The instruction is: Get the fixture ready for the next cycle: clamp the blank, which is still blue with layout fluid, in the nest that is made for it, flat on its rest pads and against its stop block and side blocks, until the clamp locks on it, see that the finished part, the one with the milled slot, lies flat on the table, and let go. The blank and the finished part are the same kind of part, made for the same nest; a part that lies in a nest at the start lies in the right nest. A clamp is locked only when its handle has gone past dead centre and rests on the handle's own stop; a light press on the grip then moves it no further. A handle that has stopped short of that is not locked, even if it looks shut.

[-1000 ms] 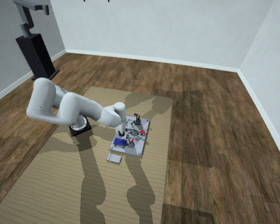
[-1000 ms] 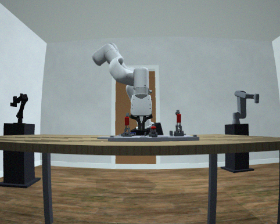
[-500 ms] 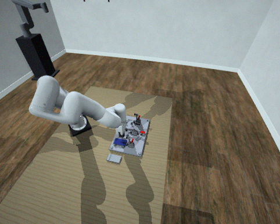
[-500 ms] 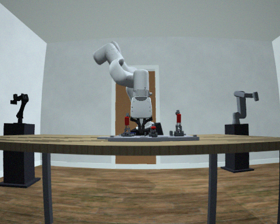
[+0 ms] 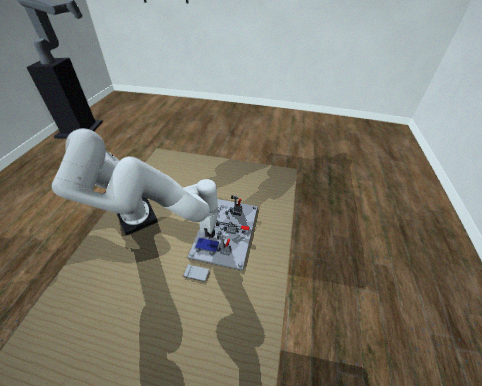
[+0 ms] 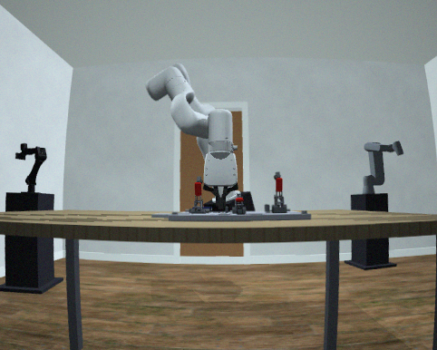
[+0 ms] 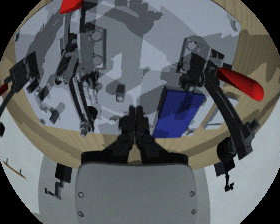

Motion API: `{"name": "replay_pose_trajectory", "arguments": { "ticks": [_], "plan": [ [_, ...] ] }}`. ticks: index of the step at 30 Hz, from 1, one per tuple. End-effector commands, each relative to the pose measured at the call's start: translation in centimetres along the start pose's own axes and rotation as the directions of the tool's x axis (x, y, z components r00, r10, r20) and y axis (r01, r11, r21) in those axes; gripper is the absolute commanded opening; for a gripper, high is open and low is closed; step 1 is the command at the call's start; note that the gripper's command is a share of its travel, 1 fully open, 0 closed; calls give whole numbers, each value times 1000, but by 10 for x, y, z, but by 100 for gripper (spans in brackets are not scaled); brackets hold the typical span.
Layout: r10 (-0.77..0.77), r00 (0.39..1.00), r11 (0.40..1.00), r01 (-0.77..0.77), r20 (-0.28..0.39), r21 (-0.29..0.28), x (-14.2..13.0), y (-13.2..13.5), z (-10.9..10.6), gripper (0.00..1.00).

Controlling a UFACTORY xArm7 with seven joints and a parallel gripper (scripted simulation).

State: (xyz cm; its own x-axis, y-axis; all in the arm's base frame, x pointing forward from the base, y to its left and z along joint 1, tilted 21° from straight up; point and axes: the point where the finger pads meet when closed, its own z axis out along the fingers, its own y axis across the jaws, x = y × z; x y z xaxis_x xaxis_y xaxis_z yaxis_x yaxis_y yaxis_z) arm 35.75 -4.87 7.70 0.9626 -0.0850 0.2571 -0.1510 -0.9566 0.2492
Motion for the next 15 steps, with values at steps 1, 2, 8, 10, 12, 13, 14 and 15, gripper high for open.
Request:
{"name": "replay_pose_trajectory", "arguments": {
  "ticks": [1,2,8,10,12,13,14,15],
  "plan": [
    [-1,1000,1000,1,-2,0,1,0,0,0],
    [-1,1000,1000,1,-2,0,1,0,0,0],
    [-1,1000,1000,1,-2,0,1,0,0,0],
    [-1,1000,1000,1,-2,0,1,0,0,0],
    [-1,1000,1000,1,-2,0,1,0,0,0],
    [-1,1000,1000,1,-2,0,1,1,0,0],
    [-1,1000,1000,1,-2,0,1,2,0,0],
    [-1,1000,1000,1,-2,0,1,3,0,0]
  ]
}}
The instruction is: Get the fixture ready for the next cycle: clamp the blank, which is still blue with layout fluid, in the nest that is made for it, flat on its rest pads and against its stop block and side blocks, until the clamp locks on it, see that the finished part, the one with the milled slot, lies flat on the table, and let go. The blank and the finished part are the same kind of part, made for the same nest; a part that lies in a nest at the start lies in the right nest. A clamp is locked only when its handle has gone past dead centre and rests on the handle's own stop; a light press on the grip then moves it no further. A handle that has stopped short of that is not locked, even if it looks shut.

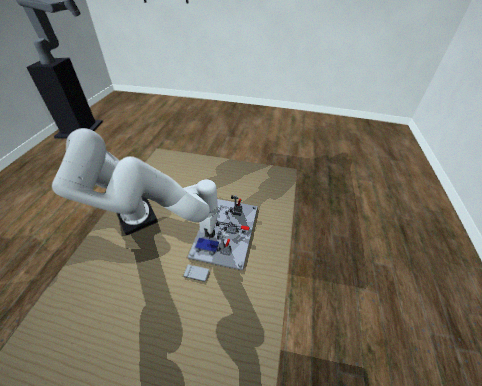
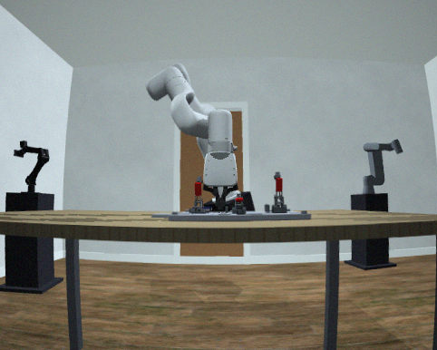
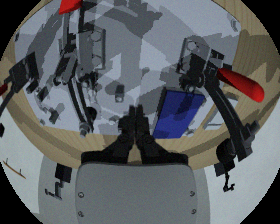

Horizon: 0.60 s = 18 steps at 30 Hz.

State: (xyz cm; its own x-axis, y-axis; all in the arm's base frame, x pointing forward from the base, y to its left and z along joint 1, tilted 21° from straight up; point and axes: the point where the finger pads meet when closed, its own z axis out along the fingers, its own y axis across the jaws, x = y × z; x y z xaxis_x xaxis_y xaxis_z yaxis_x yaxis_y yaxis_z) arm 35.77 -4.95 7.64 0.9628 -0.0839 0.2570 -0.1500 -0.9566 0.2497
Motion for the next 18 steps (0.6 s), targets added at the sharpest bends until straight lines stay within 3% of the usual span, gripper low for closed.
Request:
{"name": "replay_pose_trajectory", "arguments": {
  "ticks": [1,18],
  "plan": [
    [1,1000,1000,-1,-2,1,1,3,-1,0],
    [1,1000,1000,-1,-2,1,1,6,-1,0]
  ]
}}
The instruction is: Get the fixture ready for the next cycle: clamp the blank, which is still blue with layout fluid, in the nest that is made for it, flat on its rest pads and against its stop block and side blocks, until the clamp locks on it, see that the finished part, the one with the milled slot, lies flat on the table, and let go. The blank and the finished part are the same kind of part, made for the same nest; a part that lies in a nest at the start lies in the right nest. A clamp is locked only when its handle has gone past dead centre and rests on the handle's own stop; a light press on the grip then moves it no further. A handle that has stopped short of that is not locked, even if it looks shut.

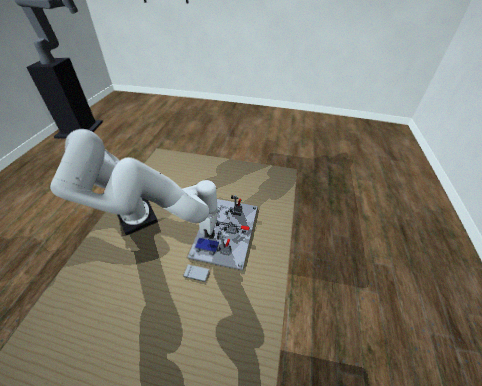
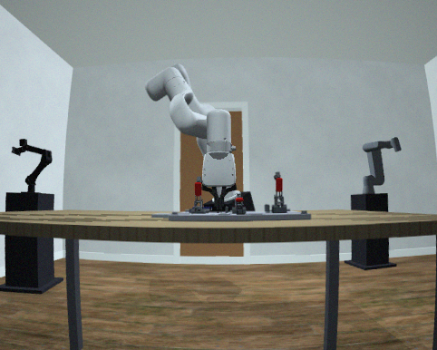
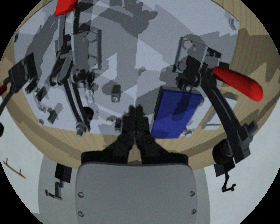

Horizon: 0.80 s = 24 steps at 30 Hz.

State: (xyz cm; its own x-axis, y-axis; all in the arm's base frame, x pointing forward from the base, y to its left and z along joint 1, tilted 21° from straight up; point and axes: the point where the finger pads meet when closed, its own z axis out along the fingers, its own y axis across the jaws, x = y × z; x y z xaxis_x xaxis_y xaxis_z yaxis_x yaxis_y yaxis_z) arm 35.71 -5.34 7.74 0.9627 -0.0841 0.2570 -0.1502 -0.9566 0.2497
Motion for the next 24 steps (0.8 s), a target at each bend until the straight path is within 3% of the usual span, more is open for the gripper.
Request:
{"name": "replay_pose_trajectory", "arguments": {
  "ticks": [1,24],
  "plan": [
    [0,1000,1000,0,-2,1,1,2,-1,0],
    [0,1000,1000,0,-2,1,1,7,-1,0]
  ]
}}
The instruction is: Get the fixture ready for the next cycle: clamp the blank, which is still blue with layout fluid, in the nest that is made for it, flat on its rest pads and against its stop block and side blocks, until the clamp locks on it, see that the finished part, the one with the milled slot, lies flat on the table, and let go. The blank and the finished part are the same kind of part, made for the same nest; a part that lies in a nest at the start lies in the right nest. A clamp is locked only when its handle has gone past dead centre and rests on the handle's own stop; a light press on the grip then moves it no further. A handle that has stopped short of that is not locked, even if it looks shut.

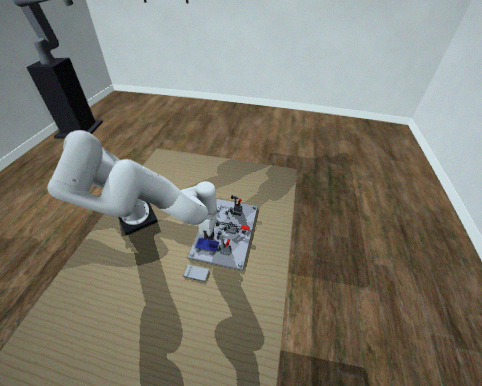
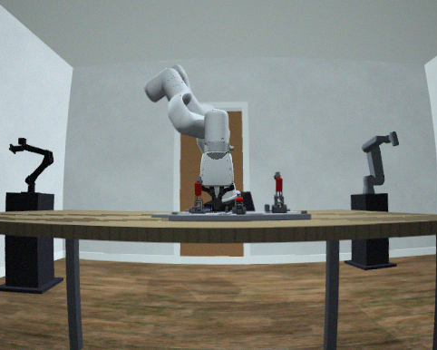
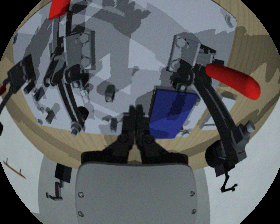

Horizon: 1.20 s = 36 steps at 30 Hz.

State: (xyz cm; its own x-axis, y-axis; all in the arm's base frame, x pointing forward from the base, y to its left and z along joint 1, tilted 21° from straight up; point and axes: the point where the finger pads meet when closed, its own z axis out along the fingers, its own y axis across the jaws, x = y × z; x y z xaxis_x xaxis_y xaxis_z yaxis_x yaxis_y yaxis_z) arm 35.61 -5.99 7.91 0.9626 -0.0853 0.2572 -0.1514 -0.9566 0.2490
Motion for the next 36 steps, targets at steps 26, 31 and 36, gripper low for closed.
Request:
{"name": "replay_pose_trajectory", "arguments": {
  "ticks": [26,31,36],
  "plan": [
    [-1,1000,1000,1,-2,0,1,4,-1,0],
    [-1,1000,1000,1,-2,0,1,8,-1,0],
    [-1,1000,1000,1,-2,0,1,8,-1,0]
  ]
}}
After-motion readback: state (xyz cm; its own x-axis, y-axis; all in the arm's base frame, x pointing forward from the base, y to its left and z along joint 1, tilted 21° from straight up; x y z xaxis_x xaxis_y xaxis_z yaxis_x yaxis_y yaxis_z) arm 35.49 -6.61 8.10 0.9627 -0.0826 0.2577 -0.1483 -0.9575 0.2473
